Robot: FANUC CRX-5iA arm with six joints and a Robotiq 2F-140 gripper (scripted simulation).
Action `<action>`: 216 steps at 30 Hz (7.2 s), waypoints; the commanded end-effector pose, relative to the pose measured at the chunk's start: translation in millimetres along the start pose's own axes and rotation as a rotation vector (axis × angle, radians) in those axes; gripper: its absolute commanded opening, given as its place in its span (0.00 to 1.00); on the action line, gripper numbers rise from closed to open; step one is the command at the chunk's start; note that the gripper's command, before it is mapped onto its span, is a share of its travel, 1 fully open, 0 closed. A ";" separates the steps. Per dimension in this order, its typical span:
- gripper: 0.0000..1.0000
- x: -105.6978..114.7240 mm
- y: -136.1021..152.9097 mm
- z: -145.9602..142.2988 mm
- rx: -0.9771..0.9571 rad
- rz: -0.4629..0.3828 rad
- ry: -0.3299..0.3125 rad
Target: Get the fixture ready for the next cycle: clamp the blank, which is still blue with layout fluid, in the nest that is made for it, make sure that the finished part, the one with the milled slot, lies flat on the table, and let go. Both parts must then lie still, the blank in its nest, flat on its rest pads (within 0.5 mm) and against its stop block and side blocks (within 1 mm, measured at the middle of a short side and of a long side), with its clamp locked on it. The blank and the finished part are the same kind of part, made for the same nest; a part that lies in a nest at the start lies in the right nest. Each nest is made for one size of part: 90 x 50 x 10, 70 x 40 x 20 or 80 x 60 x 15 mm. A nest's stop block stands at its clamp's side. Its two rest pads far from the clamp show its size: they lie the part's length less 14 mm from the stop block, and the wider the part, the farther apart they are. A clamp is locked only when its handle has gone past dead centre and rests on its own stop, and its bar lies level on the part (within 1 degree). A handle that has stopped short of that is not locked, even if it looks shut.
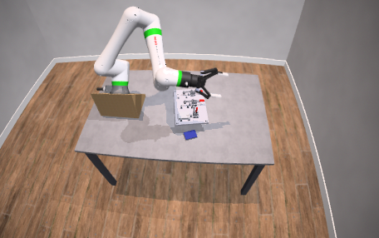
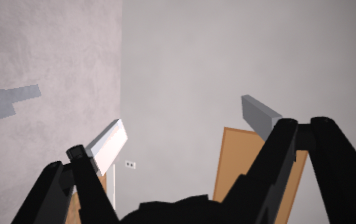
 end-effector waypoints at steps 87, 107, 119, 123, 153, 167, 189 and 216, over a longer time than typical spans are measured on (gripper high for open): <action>1.00 89.5 -106.1 -92.4 -1.390 -0.501 -1.154; 0.28 139.1 -85.8 -111.7 -1.509 -0.874 -1.190; 0.28 139.1 -85.8 -111.7 -1.509 -0.874 -1.190; 0.28 139.1 -85.8 -111.7 -1.509 -0.874 -1.190; 0.58 123.2 -101.5 -169.3 -1.515 -0.868 -1.184; 0.58 120.8 -104.8 -177.8 -1.515 -0.868 -1.184; 0.58 121.4 -108.0 -177.1 -1.515 -0.868 -1.184; 0.58 106.8 -122.1 -228.1 -1.515 -0.868 -1.184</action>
Point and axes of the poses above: the point where the finger pads meet when closed, its own x axis back along the fingers, its own z axis across the jaws, y = z × x, the point moved 7 cm from there along x, back along the fingers, and after that the axes turned 1 degree about x, right-handed, at the moved point
